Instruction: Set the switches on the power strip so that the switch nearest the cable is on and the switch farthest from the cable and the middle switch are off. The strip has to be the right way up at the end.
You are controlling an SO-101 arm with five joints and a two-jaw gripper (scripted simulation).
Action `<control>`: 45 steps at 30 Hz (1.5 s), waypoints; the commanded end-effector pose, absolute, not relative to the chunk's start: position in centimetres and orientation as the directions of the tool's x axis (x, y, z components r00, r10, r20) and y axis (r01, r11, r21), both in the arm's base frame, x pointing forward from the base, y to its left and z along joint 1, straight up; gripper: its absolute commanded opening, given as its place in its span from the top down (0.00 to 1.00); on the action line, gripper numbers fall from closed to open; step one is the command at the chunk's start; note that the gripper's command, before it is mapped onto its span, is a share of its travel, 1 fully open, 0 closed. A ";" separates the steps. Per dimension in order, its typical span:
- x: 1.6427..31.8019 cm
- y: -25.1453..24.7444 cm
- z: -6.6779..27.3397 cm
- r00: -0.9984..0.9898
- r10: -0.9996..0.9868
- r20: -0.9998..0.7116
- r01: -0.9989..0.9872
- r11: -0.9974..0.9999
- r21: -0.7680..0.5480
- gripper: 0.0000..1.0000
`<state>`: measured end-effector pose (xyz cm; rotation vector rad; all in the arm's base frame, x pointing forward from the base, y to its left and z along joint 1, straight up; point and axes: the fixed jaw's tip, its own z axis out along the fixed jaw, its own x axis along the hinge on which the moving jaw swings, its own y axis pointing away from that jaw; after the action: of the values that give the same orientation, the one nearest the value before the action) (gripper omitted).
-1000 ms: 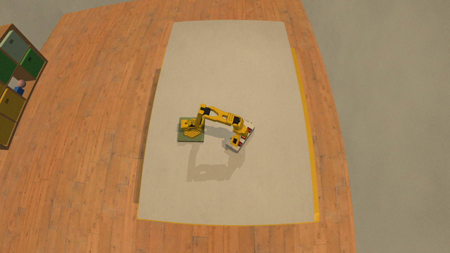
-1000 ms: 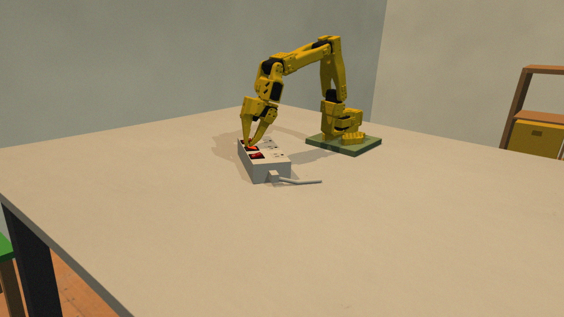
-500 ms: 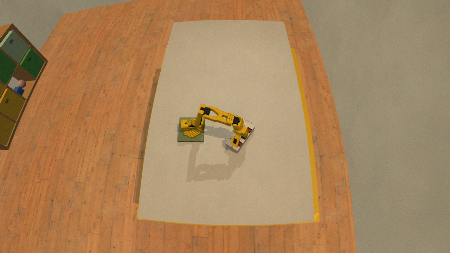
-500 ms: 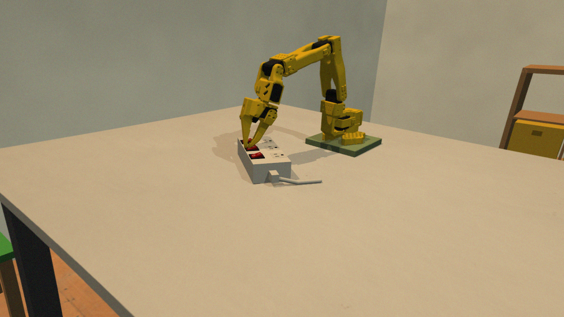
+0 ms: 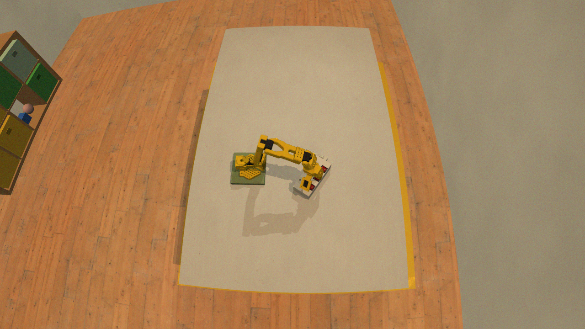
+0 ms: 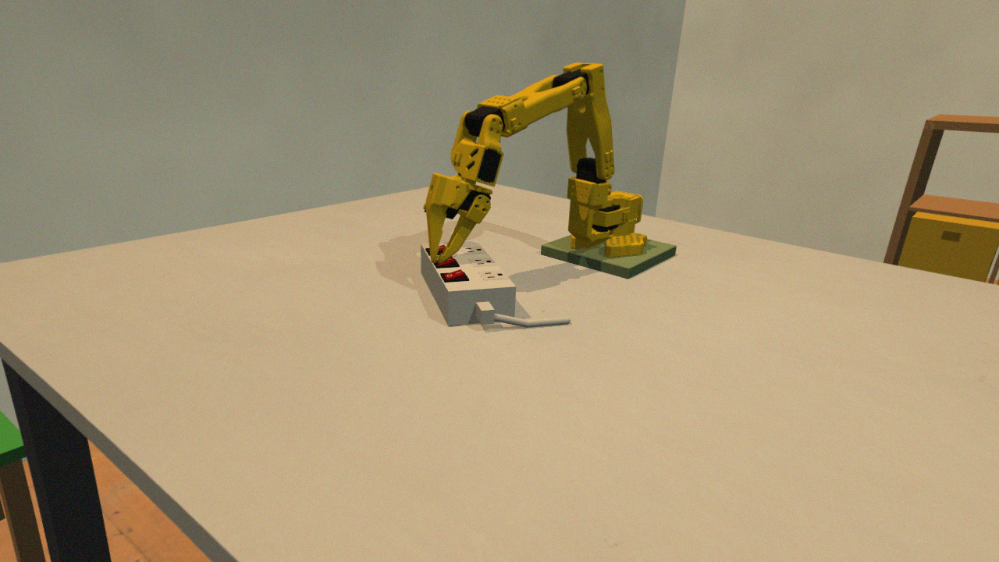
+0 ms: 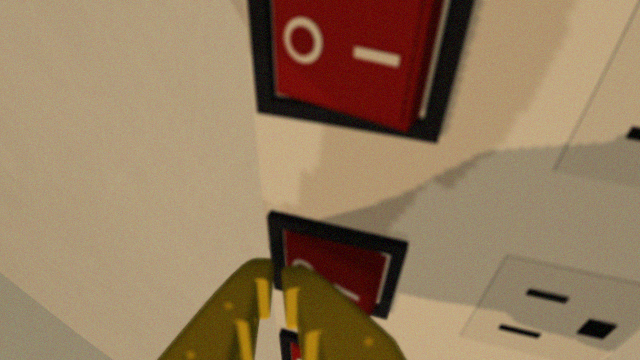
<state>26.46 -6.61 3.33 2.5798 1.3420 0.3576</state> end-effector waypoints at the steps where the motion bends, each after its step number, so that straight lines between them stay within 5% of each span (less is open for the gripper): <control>1: 24.6 -5.9 0.3 0.553 0.831 0.063 0.816 -0.555 0.164 1.00; 23: 26.1 -6.3 5.0 0.554 0.830 0.063 0.815 -0.556 0.164 1.00; 45: 26.1 -6.3 5.2 0.554 0.830 0.063 0.815 -0.557 0.164 1.00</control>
<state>26.20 -6.51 5.52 2.6647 1.3892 0.2216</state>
